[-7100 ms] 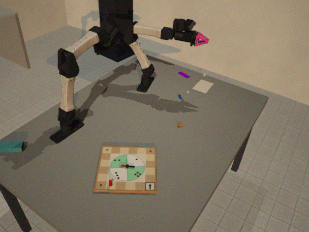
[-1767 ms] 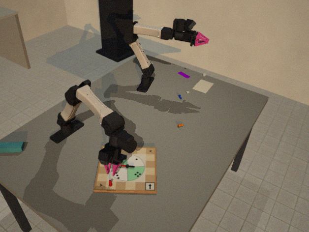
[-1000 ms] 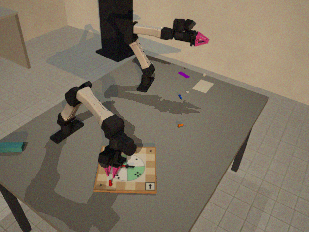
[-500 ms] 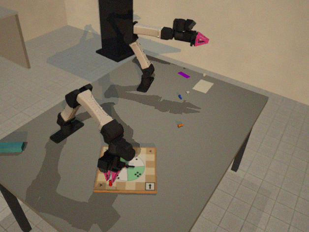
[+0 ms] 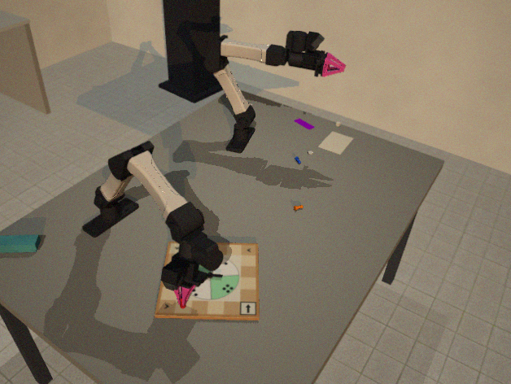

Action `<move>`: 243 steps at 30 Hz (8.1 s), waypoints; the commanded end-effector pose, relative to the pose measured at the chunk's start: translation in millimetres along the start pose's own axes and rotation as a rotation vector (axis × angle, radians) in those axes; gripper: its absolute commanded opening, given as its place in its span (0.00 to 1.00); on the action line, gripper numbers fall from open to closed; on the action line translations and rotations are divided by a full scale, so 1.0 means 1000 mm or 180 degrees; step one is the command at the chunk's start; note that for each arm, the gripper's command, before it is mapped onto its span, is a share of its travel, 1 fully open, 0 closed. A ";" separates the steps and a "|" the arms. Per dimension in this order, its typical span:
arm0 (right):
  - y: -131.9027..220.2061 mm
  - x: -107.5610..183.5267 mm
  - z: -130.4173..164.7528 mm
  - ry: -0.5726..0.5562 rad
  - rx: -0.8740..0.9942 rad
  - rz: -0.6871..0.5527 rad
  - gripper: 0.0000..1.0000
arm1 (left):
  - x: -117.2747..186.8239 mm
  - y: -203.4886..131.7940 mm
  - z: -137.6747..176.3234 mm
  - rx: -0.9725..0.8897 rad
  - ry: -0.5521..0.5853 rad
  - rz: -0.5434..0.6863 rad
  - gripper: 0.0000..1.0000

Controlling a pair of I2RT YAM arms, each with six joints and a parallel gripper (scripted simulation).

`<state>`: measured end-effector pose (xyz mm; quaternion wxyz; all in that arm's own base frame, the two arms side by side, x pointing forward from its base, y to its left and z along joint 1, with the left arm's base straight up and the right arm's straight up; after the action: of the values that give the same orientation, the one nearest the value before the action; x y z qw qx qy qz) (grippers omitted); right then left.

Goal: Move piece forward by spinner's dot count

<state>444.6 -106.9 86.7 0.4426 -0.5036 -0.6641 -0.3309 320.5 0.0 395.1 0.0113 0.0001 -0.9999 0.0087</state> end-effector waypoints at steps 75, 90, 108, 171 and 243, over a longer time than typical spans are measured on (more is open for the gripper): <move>0.075 0.047 0.002 -0.0043 0.1590 -0.0793 0.00 | 0.001 0.000 -0.004 0.0000 -0.0036 0.0001 0.30; 0.076 0.047 -0.003 -0.0026 0.1587 -0.0763 0.00 | 0.001 0.000 -0.004 0.0000 -0.0036 0.0001 0.30; 0.080 0.017 0.026 -0.0030 0.1679 -0.0737 0.00 | 0.001 0.000 -0.004 0.0000 -0.0036 0.0001 0.30; 0.080 0.058 0.001 -0.0041 0.1633 -0.0763 0.22 | 0.001 0.000 -0.004 0.0000 -0.0036 0.0001 0.30; -0.073 0.339 -0.005 -0.3105 0.2420 -0.3553 0.22 | 0.009 0.000 -0.013 0.0001 -0.0171 0.0003 0.30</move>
<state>353.6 -5.7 390.7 0.0667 -0.0185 -0.9973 -0.0235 319.1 0.0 401.1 0.0019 0.0000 -1.0000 0.0087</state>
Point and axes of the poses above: on each arm, the point where the finger pads meet when closed, its own x axis back along the fingers, its own y axis across the jaws, z = x × y, the point moved 6 cm from there along x, back along the fingers, and after that the axes turned 1 degree about x, right-handed, at the moved point
